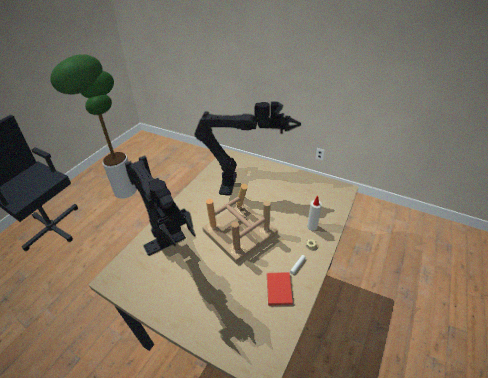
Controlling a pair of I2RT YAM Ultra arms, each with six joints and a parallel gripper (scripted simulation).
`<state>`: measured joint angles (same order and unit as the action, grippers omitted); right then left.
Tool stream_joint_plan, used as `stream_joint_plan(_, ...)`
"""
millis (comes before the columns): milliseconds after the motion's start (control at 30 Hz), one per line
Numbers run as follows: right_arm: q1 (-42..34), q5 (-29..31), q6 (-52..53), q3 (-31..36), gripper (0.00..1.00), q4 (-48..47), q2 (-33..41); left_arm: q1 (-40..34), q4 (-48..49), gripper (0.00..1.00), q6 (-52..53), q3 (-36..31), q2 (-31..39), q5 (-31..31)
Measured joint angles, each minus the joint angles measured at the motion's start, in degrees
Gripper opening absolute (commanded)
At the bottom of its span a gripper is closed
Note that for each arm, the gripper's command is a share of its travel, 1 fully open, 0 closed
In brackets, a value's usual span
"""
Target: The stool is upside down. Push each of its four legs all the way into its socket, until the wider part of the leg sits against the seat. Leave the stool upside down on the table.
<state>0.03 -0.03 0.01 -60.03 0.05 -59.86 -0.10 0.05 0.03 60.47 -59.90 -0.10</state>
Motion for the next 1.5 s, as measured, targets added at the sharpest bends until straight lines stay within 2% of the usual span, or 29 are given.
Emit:
stream_joint_plan(500,-0.1,0.0,0.0,0.0,0.69,-0.1,-0.1,0.0,0.0,0.00,0.0,-0.3,-0.2,0.1)
stream_joint_plan(733,-2.4,-0.8,-0.6,-0.1,0.69,0.8,-0.8,-1.8,-3.2,0.00,0.0,1.3,-2.2,0.2)
stream_joint_plan(1500,-29.9,-10.1,-6.9,-2.9,0.69,9.6,-8.6,-23.8,-35.4,0.00,0.0,28.6,-22.9,0.1)
